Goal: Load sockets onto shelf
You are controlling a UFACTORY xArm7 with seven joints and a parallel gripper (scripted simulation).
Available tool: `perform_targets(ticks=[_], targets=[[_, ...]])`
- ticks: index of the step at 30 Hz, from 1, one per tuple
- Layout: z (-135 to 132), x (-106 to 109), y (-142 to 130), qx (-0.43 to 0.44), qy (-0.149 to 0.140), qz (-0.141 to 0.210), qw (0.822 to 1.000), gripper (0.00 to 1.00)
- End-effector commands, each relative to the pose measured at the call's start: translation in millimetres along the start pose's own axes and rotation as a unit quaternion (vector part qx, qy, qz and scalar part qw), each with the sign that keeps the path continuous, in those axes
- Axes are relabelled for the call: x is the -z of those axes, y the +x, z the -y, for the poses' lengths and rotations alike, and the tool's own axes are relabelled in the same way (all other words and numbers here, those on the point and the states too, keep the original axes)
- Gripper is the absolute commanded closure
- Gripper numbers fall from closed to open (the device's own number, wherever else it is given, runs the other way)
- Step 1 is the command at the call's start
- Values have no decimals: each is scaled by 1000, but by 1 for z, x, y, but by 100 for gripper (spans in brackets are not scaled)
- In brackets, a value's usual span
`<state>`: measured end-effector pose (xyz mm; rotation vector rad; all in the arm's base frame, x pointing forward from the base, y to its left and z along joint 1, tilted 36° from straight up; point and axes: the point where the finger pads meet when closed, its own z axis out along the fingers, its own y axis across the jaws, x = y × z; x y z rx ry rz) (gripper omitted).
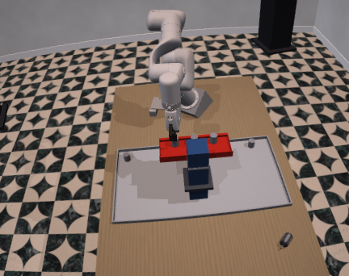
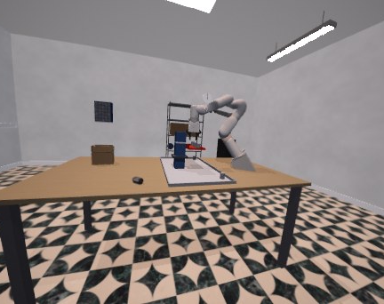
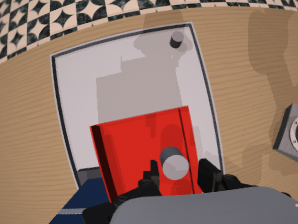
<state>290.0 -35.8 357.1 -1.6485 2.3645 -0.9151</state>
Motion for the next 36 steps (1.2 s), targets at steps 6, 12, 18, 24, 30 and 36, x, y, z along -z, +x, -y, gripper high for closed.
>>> perform_targets(ticks=[6,12,18,24,30,36], targets=[[1,29,0,0,2,0,1000,48],[1,38,0,0,2,0,1000,48],[1,47,0,0,2,0,1000,48],[1,49,0,0,2,0,1000,48],[1,49,0,0,2,0,1000,48],[0,50,-1,1,2,0,1000,0]])
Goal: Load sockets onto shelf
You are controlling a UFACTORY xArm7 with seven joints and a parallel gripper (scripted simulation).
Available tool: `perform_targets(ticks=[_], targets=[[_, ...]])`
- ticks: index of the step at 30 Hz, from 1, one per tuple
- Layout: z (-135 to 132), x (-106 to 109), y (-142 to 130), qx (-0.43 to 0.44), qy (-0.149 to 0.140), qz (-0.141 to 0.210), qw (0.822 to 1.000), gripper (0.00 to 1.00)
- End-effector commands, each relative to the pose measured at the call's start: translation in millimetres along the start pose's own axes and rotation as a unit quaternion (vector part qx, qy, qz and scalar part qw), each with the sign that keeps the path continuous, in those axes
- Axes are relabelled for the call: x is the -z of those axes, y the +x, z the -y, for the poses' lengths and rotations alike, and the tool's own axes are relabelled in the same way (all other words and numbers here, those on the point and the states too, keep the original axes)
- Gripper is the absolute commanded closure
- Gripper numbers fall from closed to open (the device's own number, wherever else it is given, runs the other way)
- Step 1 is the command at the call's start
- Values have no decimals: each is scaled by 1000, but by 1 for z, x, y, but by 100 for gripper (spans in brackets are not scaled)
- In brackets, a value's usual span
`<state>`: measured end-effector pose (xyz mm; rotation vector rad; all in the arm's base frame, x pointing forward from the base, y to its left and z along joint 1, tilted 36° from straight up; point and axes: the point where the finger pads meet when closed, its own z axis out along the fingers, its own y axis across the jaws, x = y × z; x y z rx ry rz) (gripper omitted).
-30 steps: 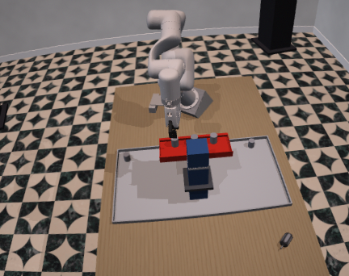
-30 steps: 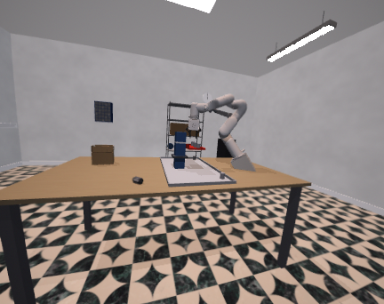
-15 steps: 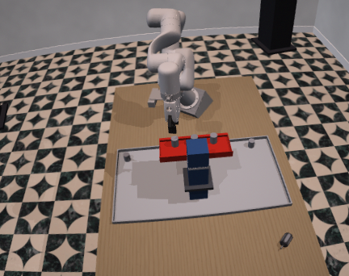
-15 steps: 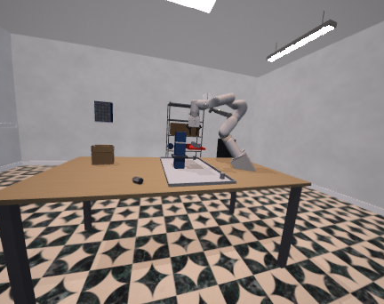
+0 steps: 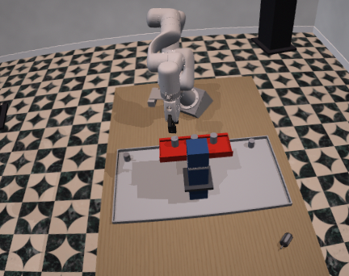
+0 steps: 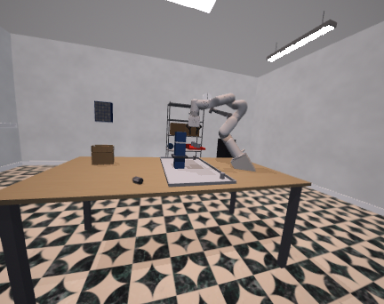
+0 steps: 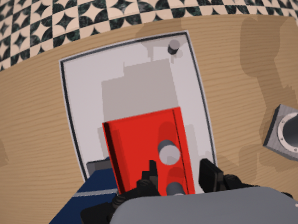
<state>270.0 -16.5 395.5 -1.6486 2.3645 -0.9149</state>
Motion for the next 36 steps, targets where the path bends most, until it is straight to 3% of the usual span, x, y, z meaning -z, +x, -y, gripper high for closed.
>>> perform_targets(ticks=[1,3,5,6,8,9,11,12,14,15,17,20,23,25,27,29,30,31,32,34,35,36], targets=[[-7,7,-6,7,2,1,1000,0],[-44,29,-27,38,1,3,999,0],[-44,29,-27,38,1,3,999,0],[-71,43,-38,58,0,3,998,0],[-71,43,-38,58,0,3,998,0],[-100,54,-46,76,1,3,997,0],[-100,54,-46,76,1,3,997,0],[-125,62,-50,91,1,1,996,0],[-125,62,-50,91,1,1,996,0],[-142,66,-52,100,2,0,995,0],[-151,68,-52,104,2,-1,995,0],[-153,70,-54,109,6,-4,994,0],[-164,91,-72,154,51,-36,986,0],[-164,91,-72,154,51,-36,986,0],[-186,114,-97,211,109,-79,968,0],[-186,114,-97,211,109,-79,968,0],[-203,126,-113,244,143,-105,954,0],[-203,126,-113,244,143,-105,954,0],[-222,135,-129,277,178,-132,935,0],[-222,135,-129,277,178,-132,935,0],[-245,142,-144,309,211,-160,913,0],[-245,142,-144,309,211,-160,913,0]])
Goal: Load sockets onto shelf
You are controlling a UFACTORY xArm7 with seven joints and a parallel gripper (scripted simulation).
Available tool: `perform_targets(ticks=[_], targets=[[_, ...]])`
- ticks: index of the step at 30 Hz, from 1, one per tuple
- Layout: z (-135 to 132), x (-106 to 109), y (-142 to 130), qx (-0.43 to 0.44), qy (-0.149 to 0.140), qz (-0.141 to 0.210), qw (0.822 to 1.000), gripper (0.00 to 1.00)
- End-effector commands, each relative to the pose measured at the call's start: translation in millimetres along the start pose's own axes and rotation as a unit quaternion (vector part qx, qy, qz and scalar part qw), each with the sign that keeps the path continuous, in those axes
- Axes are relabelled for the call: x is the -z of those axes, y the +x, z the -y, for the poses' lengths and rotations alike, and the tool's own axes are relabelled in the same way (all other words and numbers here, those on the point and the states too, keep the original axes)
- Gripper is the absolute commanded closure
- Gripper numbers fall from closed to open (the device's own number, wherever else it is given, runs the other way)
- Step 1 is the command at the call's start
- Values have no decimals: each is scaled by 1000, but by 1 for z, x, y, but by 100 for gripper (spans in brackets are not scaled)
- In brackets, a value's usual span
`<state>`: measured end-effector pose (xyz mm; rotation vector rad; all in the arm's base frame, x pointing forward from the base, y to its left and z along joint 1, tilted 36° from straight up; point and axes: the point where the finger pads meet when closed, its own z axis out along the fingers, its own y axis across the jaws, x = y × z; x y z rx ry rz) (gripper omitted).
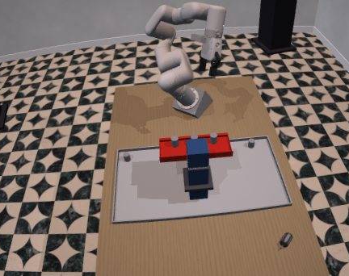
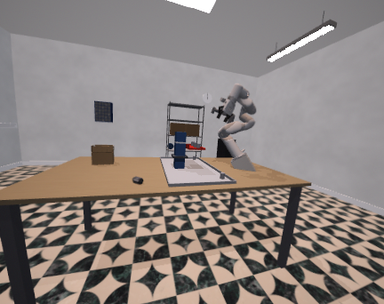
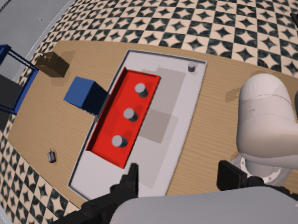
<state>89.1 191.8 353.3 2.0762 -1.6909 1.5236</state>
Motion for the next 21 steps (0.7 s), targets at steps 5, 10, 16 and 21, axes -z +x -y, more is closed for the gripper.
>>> perform_targets(ticks=[5,10,16,21], targets=[[-28,51,-68,113,98,-105,983,0],[-54,64,-108,171,144,-162,961,0],[-60,65,-116,182,153,-174,956,0],[-60,65,-116,182,153,-174,956,0]])
